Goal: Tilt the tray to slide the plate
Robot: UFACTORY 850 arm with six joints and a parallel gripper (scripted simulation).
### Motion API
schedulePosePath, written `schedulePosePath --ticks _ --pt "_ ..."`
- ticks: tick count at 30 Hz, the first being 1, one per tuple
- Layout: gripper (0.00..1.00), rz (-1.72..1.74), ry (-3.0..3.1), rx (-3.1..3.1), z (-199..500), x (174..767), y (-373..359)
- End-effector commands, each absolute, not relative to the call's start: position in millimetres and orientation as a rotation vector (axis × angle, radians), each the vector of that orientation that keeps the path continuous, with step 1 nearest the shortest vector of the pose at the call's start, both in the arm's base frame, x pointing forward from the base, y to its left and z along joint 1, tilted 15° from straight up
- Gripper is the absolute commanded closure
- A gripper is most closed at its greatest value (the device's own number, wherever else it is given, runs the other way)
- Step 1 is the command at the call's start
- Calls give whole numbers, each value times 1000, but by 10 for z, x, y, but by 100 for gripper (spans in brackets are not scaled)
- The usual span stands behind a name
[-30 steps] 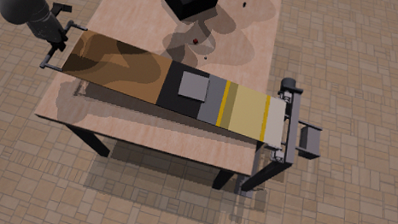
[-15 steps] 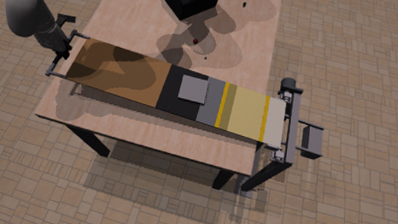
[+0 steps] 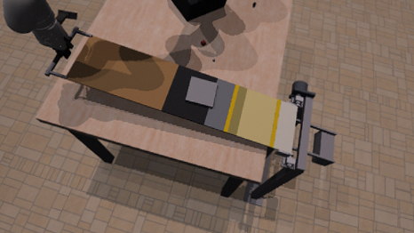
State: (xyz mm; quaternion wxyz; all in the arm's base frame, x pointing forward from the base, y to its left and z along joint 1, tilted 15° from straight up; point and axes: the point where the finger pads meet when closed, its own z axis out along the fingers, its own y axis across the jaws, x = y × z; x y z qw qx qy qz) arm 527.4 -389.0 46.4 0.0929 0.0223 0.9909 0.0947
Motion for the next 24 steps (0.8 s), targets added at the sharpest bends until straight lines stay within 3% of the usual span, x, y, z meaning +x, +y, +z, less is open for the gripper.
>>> schedulePosePath --ticks 1,6,24 --pt "100 279 2939 65 991 5186 -3897" --pt "100 279 2939 65 298 5315 -3891" --pt "100 279 2939 65 223 5330 -3887"
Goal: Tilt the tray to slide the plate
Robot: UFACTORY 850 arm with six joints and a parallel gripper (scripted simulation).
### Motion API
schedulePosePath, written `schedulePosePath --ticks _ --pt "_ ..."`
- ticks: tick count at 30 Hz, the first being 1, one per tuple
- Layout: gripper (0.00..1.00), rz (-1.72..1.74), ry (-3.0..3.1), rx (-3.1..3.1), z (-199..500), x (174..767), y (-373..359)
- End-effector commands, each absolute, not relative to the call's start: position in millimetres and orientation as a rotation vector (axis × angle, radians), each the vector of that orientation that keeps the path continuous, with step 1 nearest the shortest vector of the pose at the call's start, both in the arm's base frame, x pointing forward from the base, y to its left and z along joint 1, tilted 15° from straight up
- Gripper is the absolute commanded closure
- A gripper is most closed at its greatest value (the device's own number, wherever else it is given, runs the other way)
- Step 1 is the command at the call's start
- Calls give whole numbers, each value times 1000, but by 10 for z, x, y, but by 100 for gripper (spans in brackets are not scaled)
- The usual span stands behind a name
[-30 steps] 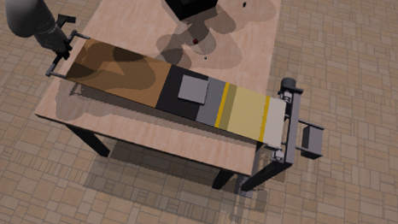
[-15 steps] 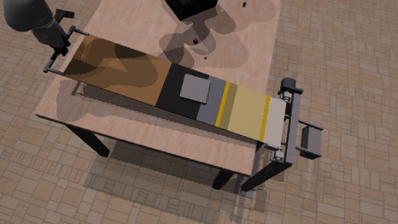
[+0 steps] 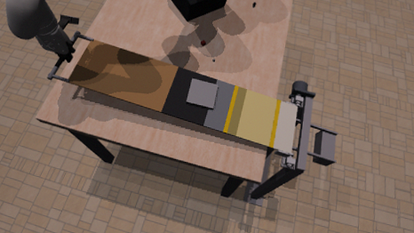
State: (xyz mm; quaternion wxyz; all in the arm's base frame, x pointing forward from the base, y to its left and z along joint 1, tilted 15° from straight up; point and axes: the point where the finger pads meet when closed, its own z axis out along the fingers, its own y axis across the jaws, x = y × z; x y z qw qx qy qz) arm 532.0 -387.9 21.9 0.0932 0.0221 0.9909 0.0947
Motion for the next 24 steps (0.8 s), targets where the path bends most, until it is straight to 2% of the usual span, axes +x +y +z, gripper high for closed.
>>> schedulePosePath --ticks 1,4,10,15,24 --pt "100 279 2939 65 222 5330 -3887" --pt "100 279 2939 65 221 5330 -3887" --pt "100 279 2939 65 1032 5179 -3896" --pt "100 279 2939 65 332 5309 -3893" --pt "100 279 2939 65 215 5331 -3887"
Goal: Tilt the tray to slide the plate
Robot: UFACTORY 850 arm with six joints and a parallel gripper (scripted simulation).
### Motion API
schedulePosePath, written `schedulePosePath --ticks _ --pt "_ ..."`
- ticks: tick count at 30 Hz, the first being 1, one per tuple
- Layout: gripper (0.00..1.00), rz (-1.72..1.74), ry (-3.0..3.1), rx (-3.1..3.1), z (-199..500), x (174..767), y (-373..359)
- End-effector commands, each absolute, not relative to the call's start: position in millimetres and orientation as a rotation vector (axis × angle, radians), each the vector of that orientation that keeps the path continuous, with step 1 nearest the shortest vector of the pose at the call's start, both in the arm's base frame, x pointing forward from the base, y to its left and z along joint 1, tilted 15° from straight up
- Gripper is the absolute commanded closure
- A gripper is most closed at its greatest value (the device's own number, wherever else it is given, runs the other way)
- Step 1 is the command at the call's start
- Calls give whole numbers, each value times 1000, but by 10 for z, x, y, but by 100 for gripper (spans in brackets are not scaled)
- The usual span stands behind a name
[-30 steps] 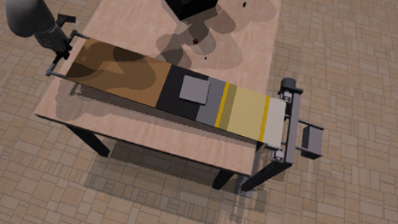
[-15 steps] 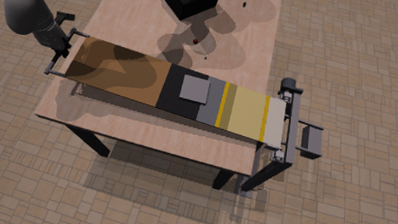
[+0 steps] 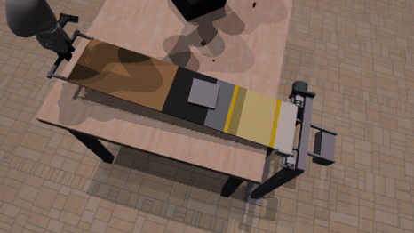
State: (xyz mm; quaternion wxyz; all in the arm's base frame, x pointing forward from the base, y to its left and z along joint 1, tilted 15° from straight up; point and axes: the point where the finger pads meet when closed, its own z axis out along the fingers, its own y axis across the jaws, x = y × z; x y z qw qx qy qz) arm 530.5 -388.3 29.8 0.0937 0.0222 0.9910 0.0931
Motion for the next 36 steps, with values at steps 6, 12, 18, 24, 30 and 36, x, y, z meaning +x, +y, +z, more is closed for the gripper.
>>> schedulePosePath --ticks 6,12,18,24,30,36 --pt "100 279 2939 65 209 5332 -3886" --pt "100 279 2939 65 204 5333 -3886" --pt "100 279 2939 65 829 5216 -3901" --pt "100 279 2939 65 453 5286 -3897" --pt "100 279 2939 65 266 5322 -3890" --pt "100 279 2939 65 198 5334 -3886"
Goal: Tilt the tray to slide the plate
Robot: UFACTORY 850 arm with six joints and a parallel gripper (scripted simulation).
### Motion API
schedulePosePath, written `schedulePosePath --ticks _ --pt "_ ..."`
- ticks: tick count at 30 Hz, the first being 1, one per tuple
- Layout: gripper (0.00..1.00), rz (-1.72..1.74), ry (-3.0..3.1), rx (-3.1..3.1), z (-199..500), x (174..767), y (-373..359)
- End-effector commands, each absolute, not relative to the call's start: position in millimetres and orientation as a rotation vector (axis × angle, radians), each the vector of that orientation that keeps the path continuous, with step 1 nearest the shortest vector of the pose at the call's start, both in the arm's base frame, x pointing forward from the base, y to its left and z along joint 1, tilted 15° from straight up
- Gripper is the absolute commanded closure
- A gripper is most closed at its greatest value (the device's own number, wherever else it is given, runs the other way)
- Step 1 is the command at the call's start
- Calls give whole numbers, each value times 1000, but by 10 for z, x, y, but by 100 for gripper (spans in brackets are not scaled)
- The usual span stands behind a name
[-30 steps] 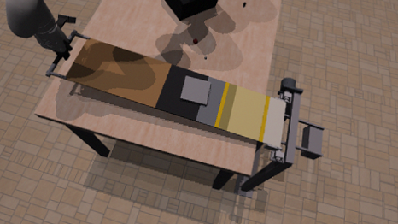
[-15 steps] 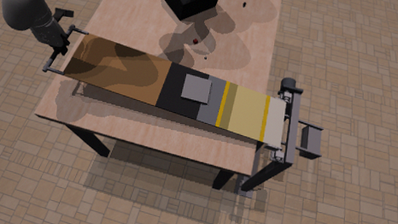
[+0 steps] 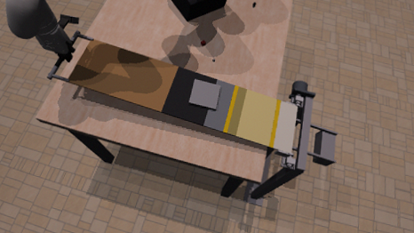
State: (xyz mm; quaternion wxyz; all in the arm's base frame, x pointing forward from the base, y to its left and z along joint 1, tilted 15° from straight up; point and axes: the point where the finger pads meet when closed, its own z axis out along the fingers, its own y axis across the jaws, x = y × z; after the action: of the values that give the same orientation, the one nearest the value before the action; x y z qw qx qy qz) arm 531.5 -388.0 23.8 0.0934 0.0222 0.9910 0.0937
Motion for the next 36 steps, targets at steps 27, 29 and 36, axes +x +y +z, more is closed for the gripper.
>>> schedulePosePath --ticks 27,29,36 --pt "100 279 2939 65 252 5324 -3889" --pt "100 279 2939 65 252 5324 -3889" --pt "100 279 2939 65 182 5337 -3885"
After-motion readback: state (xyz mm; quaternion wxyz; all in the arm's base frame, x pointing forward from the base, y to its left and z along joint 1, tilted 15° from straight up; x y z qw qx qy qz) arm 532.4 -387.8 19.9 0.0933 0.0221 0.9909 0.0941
